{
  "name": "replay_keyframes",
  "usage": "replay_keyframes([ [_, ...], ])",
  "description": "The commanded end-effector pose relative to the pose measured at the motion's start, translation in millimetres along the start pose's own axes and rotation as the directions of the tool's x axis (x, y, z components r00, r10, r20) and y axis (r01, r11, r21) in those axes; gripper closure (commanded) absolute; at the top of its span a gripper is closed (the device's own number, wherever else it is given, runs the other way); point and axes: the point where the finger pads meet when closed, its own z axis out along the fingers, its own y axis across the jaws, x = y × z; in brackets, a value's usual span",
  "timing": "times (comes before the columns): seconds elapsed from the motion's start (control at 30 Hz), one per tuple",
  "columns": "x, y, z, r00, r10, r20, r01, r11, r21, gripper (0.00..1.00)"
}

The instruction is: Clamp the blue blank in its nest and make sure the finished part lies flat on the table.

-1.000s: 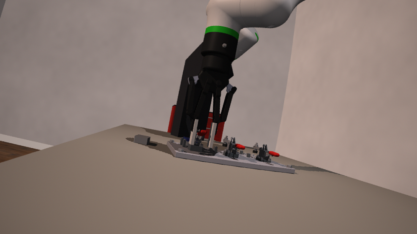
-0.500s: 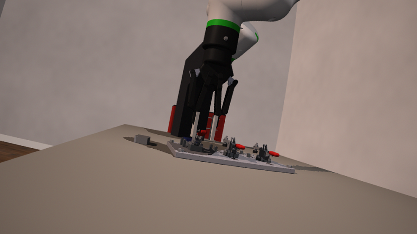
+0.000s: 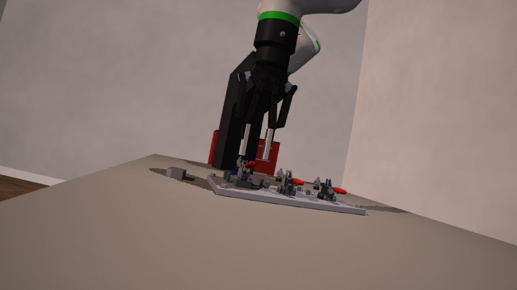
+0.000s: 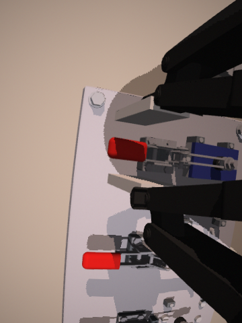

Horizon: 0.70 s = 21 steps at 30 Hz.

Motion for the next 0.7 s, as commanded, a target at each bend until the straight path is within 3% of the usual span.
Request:
replay_keyframes([
  [0.0, 0.1, 0.2, -0.2, 1.0, 0.0, 0.0, 0.0, 1.0, 0.0, 0.72],
  [0.1, 0.1, 0.2, -0.2, 1.0, 0.0, 0.0, 0.0, 1.0, 0.0, 0.72],
  [0.13, 0.1, 0.2, -0.2, 1.0, 0.0, 0.0, 0.0, 1.0, 0.0, 1.0],
  [0.67, 0.1, 0.2, -0.2, 1.0, 0.0, 0.0, 0.0, 1.0, 0.0, 1.0],
])
